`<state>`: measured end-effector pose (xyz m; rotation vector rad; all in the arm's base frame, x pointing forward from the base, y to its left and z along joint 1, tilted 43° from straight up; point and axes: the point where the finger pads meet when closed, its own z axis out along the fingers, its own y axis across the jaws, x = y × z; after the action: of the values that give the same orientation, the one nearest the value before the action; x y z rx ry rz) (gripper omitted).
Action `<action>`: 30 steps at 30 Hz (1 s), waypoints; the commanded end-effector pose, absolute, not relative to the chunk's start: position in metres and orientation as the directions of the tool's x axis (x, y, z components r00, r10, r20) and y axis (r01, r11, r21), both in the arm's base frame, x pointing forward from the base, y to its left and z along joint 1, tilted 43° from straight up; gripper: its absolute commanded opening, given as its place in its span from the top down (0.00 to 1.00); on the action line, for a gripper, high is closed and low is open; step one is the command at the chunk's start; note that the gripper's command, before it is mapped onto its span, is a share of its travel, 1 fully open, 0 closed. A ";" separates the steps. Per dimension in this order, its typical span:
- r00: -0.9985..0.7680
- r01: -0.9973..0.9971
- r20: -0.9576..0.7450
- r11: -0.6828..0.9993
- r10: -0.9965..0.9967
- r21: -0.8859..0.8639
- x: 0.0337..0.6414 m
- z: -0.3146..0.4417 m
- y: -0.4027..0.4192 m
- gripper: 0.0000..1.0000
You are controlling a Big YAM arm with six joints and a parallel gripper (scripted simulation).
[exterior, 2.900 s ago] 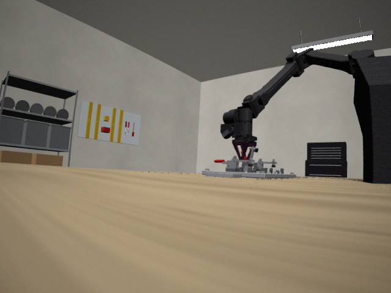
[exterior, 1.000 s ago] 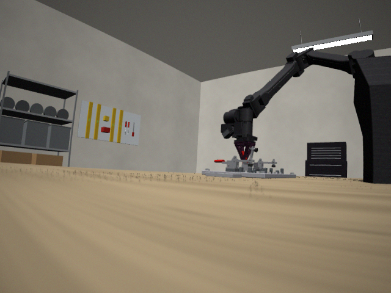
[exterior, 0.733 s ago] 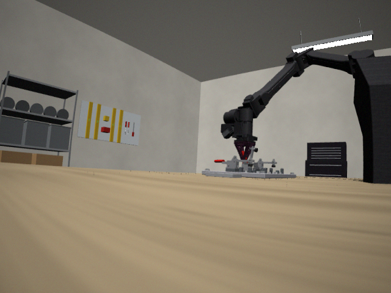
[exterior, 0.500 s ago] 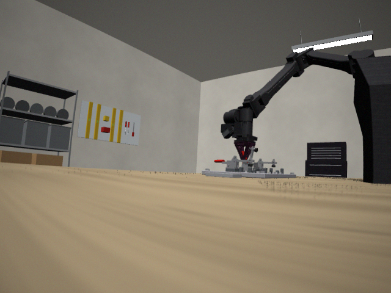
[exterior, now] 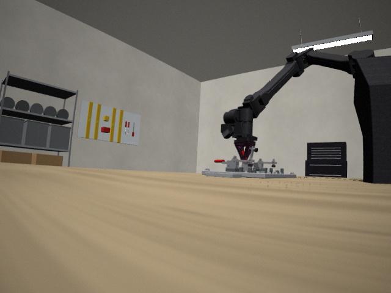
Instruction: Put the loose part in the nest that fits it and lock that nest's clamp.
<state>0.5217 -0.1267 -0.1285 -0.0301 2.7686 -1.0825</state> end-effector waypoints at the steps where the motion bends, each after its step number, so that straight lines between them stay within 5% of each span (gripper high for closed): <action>1: -0.991 0.035 -0.117 0.740 -0.059 -0.672 0.504 -0.142 -0.138 1.00; 30: -0.991 0.042 -0.125 0.739 -0.056 -0.672 0.500 -0.136 -0.139 1.00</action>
<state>0.5207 -0.1268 -0.1286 -0.0280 2.7604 -1.0793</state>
